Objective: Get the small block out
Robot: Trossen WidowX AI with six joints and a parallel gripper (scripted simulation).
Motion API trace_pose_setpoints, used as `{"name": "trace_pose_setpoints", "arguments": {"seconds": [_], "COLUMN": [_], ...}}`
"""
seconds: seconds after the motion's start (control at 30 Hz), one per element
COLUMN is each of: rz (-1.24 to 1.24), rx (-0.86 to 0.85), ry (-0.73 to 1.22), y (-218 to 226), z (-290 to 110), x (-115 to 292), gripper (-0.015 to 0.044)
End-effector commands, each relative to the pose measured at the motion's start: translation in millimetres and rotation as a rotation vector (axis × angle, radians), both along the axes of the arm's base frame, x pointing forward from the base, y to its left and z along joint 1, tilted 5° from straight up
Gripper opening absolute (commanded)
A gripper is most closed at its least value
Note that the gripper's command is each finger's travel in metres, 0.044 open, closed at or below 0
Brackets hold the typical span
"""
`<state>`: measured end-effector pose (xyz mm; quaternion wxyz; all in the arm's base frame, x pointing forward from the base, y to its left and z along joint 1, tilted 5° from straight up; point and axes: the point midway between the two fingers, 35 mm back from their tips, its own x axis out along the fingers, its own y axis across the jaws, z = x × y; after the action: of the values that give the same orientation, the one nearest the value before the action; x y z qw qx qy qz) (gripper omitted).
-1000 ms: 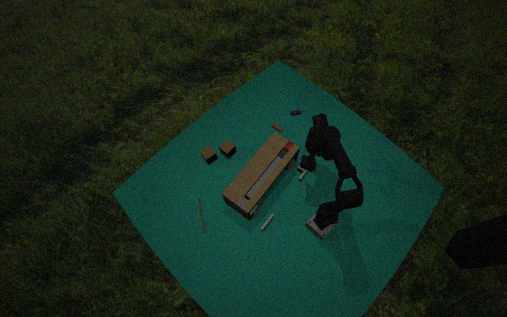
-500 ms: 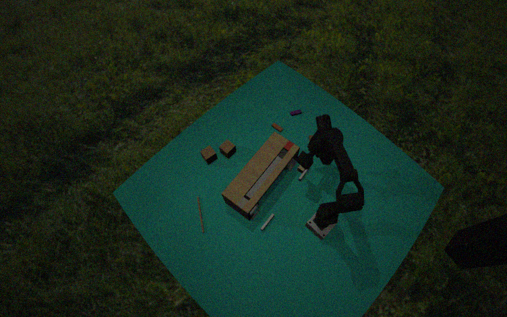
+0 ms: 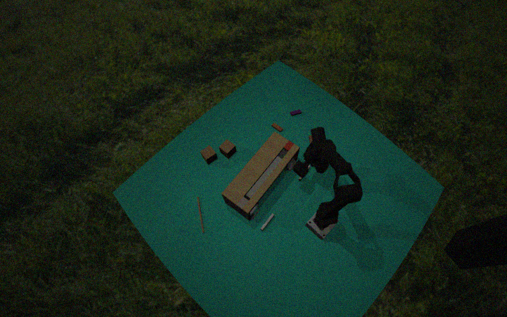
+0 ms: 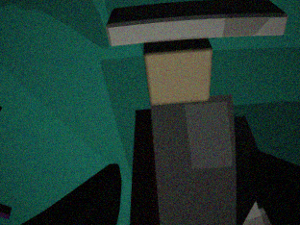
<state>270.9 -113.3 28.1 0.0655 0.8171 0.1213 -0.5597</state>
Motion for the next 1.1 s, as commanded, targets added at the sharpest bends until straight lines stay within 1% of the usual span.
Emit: {"name": "trace_pose_setpoints", "arguments": {"seconds": [0.0,1.07], "rz": [-0.006,-0.006], "rx": [0.008,0.008], "ry": [0.008,0.008], "y": [1.1,0.8], "z": [-9.9,-60.7], "x": [-1.7,-7.7], "gripper": [0.0285,0.0285]}}
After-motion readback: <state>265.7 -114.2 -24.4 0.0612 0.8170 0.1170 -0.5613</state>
